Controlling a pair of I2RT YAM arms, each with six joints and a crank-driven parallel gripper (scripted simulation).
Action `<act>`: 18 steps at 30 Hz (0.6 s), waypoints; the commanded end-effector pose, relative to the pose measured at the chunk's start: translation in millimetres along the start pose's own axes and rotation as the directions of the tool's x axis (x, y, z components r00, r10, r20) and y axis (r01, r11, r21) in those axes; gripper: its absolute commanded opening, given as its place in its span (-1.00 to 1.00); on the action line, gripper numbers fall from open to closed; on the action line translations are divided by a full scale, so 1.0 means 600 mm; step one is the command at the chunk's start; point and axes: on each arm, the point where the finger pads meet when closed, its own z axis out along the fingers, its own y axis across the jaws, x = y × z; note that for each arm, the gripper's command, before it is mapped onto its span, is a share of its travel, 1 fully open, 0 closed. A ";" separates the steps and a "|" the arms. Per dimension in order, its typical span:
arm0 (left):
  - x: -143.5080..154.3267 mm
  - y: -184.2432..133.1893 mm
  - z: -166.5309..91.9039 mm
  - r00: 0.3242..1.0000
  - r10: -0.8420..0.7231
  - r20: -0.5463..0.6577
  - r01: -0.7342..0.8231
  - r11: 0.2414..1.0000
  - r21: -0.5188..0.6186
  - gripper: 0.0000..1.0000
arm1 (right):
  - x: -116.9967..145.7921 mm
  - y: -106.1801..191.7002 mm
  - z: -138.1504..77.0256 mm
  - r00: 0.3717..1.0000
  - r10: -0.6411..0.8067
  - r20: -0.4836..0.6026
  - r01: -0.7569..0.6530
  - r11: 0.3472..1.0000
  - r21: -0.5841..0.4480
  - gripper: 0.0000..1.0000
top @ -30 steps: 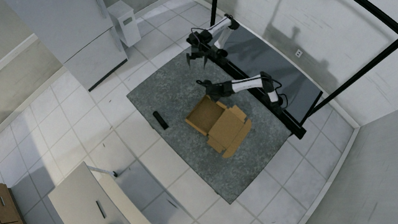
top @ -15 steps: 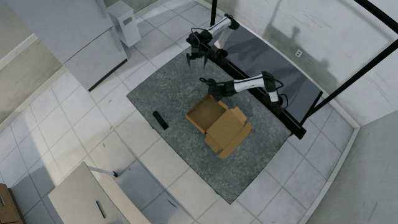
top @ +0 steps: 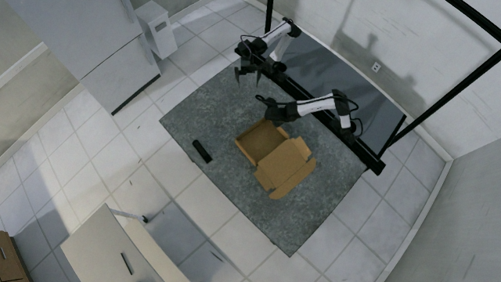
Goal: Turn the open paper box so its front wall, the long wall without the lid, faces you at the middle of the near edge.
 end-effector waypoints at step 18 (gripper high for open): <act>0.007 -0.031 -0.047 0.982 0.183 0.036 -0.185 0.981 0.055 -1.00 | -0.028 -0.004 -0.005 0.999 -0.038 0.025 0.038 0.999 0.002 1.00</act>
